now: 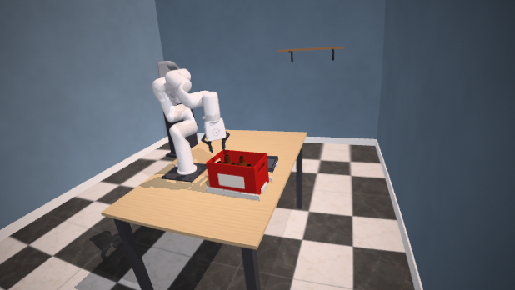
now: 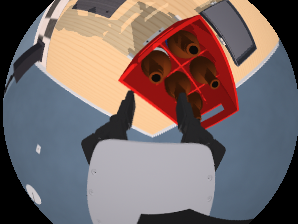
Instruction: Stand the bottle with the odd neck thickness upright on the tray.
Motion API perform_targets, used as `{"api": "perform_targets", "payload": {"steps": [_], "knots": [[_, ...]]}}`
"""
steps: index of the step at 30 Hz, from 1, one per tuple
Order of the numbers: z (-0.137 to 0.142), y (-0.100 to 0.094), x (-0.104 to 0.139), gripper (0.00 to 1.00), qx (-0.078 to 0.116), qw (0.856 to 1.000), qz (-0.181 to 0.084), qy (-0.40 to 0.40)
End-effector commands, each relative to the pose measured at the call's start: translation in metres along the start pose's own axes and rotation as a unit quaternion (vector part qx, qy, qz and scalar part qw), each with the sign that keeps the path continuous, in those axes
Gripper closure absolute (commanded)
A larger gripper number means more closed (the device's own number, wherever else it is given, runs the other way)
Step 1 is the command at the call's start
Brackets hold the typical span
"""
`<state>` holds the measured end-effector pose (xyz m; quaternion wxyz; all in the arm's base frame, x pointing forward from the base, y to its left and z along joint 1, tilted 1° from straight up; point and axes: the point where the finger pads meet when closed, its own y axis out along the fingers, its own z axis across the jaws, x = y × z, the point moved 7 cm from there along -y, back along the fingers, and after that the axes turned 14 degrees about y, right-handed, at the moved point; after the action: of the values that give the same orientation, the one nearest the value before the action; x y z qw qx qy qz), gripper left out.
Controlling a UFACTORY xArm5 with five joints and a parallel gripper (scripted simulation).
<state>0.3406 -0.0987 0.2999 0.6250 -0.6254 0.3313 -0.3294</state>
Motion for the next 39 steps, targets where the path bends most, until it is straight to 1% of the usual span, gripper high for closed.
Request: {"api": "perform_targets", "payload": {"steps": [1,17,39], "knots": [[0.0,-0.001,0.0,0.35,0.001,1.0,-0.001,0.0],[0.0,0.003,0.001,0.35,0.001,1.0,-0.001,0.0],[0.0,0.027,0.001,0.35,0.001,1.0,-0.002,0.0]]}}
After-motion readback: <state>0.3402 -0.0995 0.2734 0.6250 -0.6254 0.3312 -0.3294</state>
